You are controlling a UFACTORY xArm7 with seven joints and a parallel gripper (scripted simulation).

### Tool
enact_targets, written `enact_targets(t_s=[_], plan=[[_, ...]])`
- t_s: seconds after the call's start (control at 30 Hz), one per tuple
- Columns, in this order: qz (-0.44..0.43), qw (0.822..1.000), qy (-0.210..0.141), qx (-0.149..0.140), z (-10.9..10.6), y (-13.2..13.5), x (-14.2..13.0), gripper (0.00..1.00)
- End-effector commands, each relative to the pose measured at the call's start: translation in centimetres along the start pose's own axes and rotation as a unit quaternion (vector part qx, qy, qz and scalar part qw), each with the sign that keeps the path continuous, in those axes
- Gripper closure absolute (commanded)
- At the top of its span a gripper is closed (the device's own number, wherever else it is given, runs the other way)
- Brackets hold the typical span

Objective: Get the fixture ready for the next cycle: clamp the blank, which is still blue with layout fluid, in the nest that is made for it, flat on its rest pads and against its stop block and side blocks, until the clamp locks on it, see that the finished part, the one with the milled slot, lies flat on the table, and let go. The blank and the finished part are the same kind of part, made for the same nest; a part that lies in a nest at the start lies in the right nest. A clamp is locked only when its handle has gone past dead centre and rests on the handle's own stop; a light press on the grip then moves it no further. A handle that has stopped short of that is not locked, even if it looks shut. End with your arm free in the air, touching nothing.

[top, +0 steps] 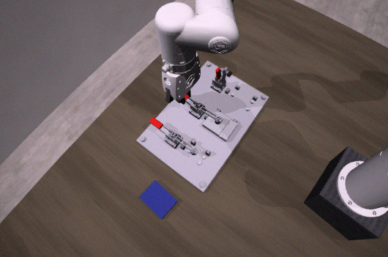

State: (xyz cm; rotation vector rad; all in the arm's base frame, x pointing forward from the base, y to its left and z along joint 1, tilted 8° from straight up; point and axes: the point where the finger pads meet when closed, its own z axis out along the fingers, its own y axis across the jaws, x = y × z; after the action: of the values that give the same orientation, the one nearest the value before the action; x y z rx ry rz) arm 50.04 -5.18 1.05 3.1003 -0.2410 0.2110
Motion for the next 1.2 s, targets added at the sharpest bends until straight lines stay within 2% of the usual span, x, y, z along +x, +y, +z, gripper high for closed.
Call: enact_targets(t_s=[0.0,1.17], plan=[[0.0,1.0,0.002,0.0,-0.13,-0.03,0.15,1.0],[0.0,1.0,0.002,0.0,-0.59,-0.03,-0.16,1.0]])
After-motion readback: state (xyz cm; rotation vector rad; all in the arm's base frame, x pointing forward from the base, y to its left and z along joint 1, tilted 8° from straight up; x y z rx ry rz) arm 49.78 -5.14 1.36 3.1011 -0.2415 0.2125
